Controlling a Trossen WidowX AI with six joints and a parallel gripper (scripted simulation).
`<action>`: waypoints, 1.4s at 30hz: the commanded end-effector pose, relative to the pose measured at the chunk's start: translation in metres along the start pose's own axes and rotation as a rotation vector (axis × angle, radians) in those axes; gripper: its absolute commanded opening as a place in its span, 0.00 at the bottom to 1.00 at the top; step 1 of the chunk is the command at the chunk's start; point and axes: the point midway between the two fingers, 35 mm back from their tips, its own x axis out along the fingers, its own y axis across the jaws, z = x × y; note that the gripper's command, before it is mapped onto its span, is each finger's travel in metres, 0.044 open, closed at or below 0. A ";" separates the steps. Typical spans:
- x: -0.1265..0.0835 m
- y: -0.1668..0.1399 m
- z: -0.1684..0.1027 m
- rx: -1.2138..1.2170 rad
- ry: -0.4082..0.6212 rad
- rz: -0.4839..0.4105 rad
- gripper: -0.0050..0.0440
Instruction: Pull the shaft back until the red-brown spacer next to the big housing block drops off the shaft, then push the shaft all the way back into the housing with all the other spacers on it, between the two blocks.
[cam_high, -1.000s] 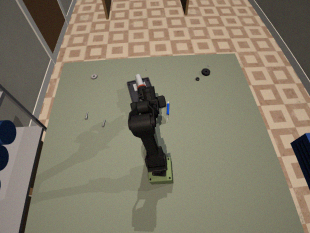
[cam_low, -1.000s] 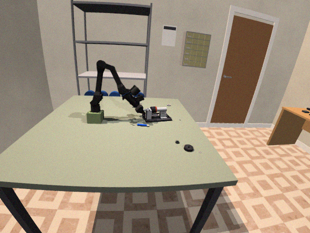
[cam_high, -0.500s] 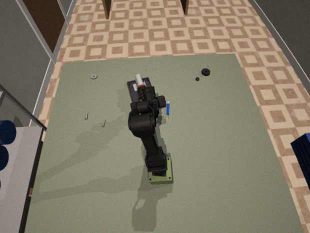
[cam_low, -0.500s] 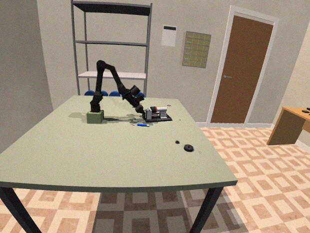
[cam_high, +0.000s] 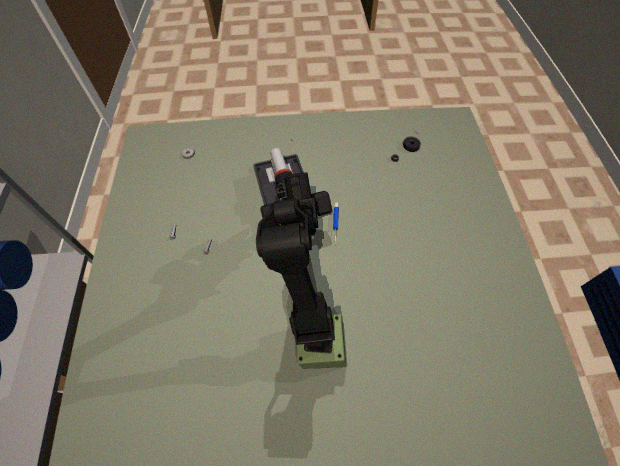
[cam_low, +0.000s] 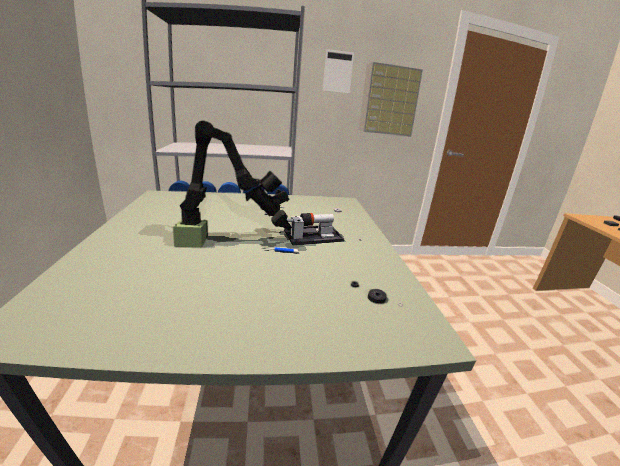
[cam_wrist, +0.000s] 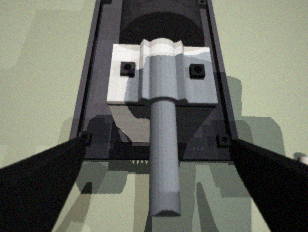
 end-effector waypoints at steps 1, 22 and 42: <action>0.005 -0.001 0.015 -0.002 -0.034 -0.004 1.00; 0.008 0.000 0.011 -0.004 -0.029 -0.001 0.51; 0.008 0.000 0.011 -0.004 -0.029 -0.001 0.16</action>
